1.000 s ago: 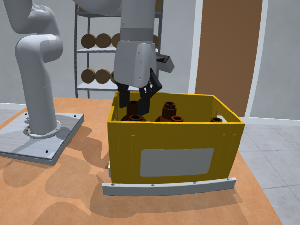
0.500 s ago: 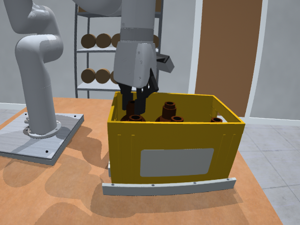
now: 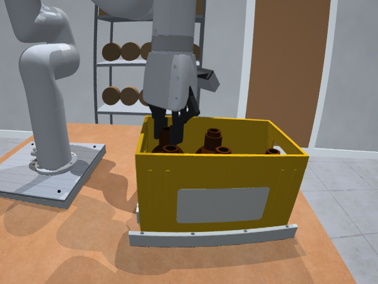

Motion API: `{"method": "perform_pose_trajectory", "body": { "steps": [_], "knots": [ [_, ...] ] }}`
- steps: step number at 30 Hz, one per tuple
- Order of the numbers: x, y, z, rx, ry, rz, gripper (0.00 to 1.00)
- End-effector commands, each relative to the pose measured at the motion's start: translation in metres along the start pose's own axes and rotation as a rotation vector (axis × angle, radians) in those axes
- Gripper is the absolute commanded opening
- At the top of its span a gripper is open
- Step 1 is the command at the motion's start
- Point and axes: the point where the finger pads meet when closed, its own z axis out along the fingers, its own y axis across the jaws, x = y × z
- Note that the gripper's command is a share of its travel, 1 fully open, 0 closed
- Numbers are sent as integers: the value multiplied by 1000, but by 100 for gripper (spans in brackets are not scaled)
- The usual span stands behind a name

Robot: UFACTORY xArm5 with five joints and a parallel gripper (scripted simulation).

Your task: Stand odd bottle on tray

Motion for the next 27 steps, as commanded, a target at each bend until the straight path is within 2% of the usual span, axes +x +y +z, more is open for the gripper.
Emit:
{"method": "perform_pose_trajectory", "body": {
  "steps": [1,18,19,27],
  "knots": [
    [0,1,-1,-3,1,0,0],
    [0,1,-1,-3,1,0,0],
    [0,1,-1,-3,1,0,65],
    [0,1,-1,-3,1,0,65]
  ]
}}
